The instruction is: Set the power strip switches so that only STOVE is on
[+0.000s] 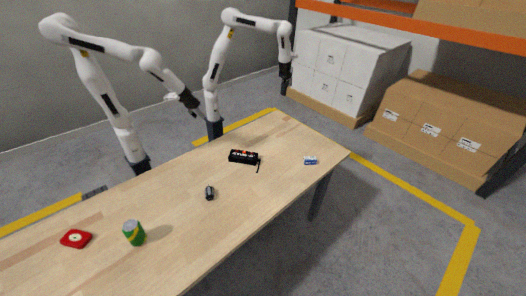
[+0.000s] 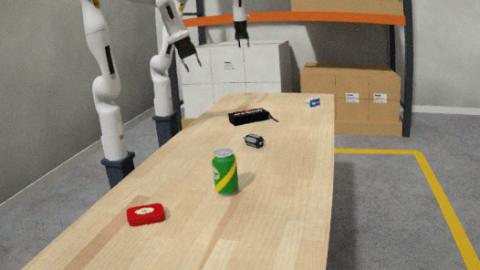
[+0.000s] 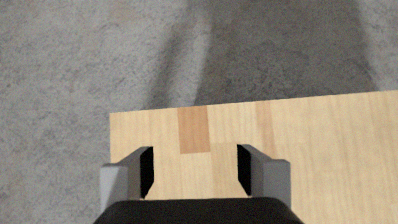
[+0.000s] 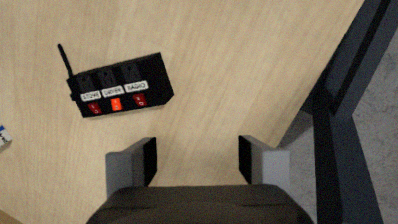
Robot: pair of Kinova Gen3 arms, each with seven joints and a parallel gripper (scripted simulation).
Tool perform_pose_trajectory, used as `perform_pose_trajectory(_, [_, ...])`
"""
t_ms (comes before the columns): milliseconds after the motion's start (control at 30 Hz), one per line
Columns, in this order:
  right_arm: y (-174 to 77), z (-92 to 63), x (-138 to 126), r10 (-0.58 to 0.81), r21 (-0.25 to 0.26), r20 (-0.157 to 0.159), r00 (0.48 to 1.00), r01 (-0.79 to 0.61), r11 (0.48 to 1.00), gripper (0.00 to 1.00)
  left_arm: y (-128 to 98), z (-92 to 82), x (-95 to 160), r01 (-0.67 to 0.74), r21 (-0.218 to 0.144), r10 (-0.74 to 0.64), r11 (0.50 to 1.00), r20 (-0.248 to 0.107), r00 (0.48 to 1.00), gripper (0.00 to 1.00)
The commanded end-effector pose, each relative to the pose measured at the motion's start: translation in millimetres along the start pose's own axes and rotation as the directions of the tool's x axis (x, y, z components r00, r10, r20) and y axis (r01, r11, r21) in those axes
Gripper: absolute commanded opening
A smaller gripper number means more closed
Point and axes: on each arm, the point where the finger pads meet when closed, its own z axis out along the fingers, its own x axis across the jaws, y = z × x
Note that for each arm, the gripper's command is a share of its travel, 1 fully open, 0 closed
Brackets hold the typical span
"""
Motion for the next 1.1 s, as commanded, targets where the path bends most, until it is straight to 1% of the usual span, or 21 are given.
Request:
perform_pose_trajectory(0, [4.6, 20.9, -25.2, 0.002, 0.024, -0.047, 0.999, -0.001, 1.0, 1.0, -5.6, 4.8, -9.5, 0.078, -0.005, -0.078, 0.997, 0.003, 0.997, 1.0])
perform_pose_trajectory(67, [4.6, 20.9, -25.2, 0.002, 0.024, -0.047, 0.999, -0.001, 1.0, 1.0, -5.6, 4.8, -9.5, 0.078, -0.005, -0.078, 0.997, 0.003, 0.997, 1.0])
perform_pose_trajectory(167, [6.6, 44.3, -48.7, -0.005, 0.058, -0.074, 0.997, 0.009, 0.998, 1.0, -11.8, 12.2, -22.4, 0.179, -0.013, -0.179, 0.984, 0.009, 0.984, 1.0])
perform_pose_trajectory(267, [7.2, 62.8, -64.8, -0.014, 0.08, -0.093, 0.996, 0.022, 0.997, 1.0, -18.1, 20.3, -37.0, 0.289, -0.021, -0.289, 0.957, 0.018, 0.957, 1.0])
perform_pose_trajectory(367, [7.1, 83.9, -80.8, -0.028, 0.103, -0.113, 0.993, 0.04, 0.994, 1.0, -24.2, 28.9, -53.2, 0.407, -0.027, -0.406, 0.913, 0.029, 0.913, 1.0])
perform_pose_trajectory(433, [6.5, 98.9, -90.9, -0.04, 0.118, -0.127, 0.991, 0.055, 0.991, 1.0, -28.0, 34.9, -64.9, 0.487, -0.03, -0.486, 0.873, 0.037, 0.873, 1.0])
perform_pose_trajectory(567, [4.4, 130.4, -108.8, -0.069, 0.145, -0.156, 0.985, 0.092, 0.985, 1.0, -34.8, 47.4, -89.9, 0.644, -0.034, -0.642, 0.764, 0.056, 0.765, 1.0])
perform_pose_trajectory(633, [4.4, 130.4, -108.8, -0.069, 0.145, -0.156, 0.985, 0.092, 0.985, 1.0, -34.8, 47.4, -89.9, 0.644, -0.034, -0.642, 0.764, 0.056, 0.765, 1.0])
perform_pose_trajectory(767, [0.2, 170.7, -125.9, -0.113, 0.171, -0.194, 0.974, 0.147, 0.974, 1.0, -40.1, 60.1, -116.6, 0.787, -0.031, -0.783, 0.616, 0.077, 0.617, 1.0])
perform_pose_trajectory(900, [-4.2, 204.4, -135.6, -0.154, 0.186, -0.229, 0.961, 0.199, 0.962, 1.0, -43.4, 72.4, -143.6, 0.899, -0.022, -0.894, 0.438, 0.098, 0.438, 1.0])
perform_pose_trajectory(967, [-4.7, 207.4, -136.2, -0.158, 0.187, -0.233, 0.96, 0.204, 0.961, 1.0, -44.2, 77.8, -155.8, 0.937, -0.015, -0.931, 0.349, 0.106, 0.349, 1.0])
perform_pose_trajectory(1067, [-7.2, 224.3, -139.4, -0.179, 0.193, -0.251, 0.951, 0.231, 0.954, 1.0, -44.8, 85.5, -173.5, 0.977, -0.004, -0.97, 0.213, 0.117, 0.212, 1.0])
